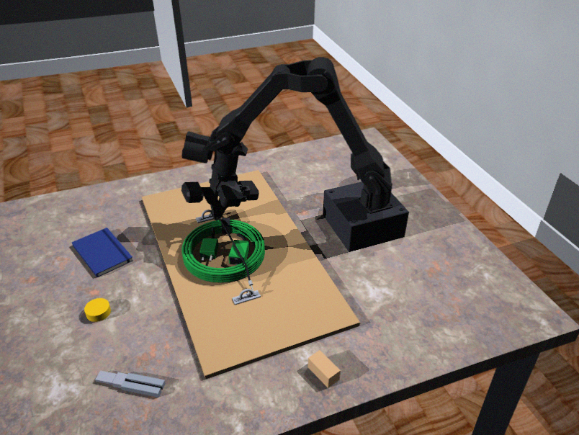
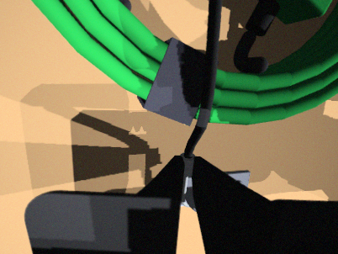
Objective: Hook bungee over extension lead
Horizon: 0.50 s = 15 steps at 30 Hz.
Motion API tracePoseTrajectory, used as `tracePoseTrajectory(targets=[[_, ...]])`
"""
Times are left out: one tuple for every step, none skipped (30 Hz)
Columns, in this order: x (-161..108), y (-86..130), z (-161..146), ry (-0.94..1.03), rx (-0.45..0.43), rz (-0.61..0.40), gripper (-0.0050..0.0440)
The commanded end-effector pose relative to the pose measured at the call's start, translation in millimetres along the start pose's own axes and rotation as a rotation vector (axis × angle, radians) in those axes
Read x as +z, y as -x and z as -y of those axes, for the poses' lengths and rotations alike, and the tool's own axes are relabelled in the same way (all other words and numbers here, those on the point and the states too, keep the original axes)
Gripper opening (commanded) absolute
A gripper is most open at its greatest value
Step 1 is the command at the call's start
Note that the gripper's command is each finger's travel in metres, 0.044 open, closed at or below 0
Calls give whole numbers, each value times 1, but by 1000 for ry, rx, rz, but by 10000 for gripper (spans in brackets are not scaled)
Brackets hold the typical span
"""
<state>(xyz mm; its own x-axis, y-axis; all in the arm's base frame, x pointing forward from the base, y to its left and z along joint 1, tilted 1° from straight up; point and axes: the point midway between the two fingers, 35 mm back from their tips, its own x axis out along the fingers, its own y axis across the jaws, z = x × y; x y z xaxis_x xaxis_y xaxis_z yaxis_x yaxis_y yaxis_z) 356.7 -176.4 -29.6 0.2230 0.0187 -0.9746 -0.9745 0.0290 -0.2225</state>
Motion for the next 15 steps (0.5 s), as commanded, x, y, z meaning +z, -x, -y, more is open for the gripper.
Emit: tracePoseTrajectory(targets=[[-4,12,5,-4,-27,-30,-50],[-4,13,5,-5,-27,-30,-50],[-4,13,5,-6,-27,-30,-50],[-3,12,5,-3,-27,-26,-50],[-3,11,6,0,-27,-22,-50],[-2,10,7,2,-27,-18,-50],[-2,10,7,5,-27,-14,-50],[-2,10,7,5,-27,-14,-50],[-2,10,7,5,-27,-14,-50],[-2,10,7,5,-27,-14,24],[-2,10,7,5,-27,-14,48],[-2,10,7,5,-27,-14,72],[-2,10,7,5,-27,-14,96],[-2,10,7,5,-27,-14,120],[-2,10,7,5,-27,-14,120]])
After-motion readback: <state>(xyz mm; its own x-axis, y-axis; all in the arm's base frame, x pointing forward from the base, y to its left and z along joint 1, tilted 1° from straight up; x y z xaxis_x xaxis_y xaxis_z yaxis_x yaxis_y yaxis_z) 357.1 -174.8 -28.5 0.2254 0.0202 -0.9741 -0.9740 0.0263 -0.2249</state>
